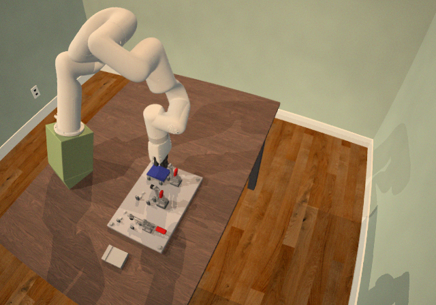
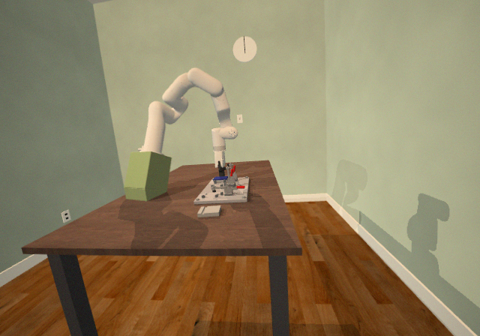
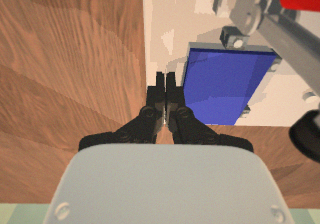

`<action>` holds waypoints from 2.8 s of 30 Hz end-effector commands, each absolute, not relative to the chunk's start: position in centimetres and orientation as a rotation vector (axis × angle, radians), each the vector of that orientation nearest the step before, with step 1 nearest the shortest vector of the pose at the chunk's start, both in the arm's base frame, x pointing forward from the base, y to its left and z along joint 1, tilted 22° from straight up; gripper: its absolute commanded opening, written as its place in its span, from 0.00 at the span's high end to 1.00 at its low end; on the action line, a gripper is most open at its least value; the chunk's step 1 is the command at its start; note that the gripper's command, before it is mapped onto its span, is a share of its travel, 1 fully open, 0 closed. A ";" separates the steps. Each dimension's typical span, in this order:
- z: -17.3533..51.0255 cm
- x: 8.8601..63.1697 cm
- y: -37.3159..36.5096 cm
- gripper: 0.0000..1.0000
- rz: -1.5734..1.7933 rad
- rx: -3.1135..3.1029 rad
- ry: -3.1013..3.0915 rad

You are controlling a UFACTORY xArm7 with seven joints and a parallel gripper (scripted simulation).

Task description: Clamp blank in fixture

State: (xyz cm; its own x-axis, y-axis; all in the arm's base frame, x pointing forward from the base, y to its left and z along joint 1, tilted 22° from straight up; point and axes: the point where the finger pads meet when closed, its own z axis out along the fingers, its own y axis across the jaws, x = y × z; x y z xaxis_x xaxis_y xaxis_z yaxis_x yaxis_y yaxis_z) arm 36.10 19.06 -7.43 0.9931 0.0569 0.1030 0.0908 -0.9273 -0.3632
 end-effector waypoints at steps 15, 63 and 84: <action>-7.5 36.3 18.6 1.00 -0.131 -2.761 -0.105; -3.0 35.8 19.0 0.53 -0.131 -2.761 -0.105; 6.9 34.9 15.0 0.53 -0.131 -2.761 -0.105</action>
State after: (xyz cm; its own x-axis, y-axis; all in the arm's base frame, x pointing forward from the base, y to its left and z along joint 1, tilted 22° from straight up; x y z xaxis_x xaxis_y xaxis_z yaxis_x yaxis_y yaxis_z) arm 35.07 15.88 4.84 0.9930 0.0562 0.1043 0.0907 -0.9270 -0.3640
